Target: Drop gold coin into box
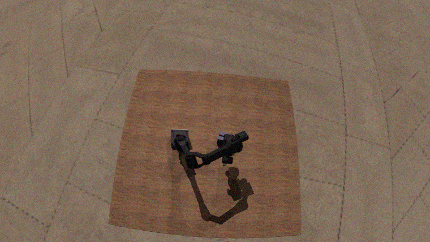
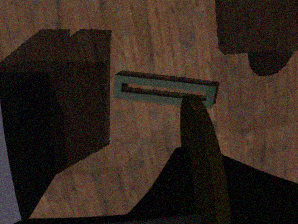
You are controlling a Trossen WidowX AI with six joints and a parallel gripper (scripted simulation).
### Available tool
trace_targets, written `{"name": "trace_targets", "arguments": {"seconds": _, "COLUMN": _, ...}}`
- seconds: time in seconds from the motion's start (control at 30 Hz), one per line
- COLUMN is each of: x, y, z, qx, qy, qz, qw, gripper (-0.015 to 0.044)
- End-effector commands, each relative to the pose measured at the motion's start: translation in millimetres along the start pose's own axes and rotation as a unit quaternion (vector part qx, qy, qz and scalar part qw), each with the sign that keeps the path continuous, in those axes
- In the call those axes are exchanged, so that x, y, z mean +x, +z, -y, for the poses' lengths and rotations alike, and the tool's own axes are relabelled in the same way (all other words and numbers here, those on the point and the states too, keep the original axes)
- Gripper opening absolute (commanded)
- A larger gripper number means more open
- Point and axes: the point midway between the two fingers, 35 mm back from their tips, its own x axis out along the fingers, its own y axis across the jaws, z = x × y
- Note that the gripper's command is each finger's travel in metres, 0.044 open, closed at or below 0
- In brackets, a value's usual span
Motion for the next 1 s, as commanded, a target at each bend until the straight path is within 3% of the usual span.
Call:
{"name": "trace_targets", "arguments": {"seconds": 0.0, "x": 0, "y": -2, "z": -1, "qx": 0.075, "qy": 0.002, "qz": -0.002, "qw": 0.997, "gripper": 0.0}}
{"name": "trace_targets", "arguments": {"seconds": 0.33, "x": 0, "y": -2, "z": -2, "qx": 0.086, "qy": 0.002, "qz": -0.002, "qw": 0.996, "gripper": 0.0}}
{"name": "trace_targets", "arguments": {"seconds": 0.97, "x": -2, "y": 3, "z": -51, "qx": 0.086, "qy": 0.006, "qz": -0.002, "qw": 0.996, "gripper": 0.0}}
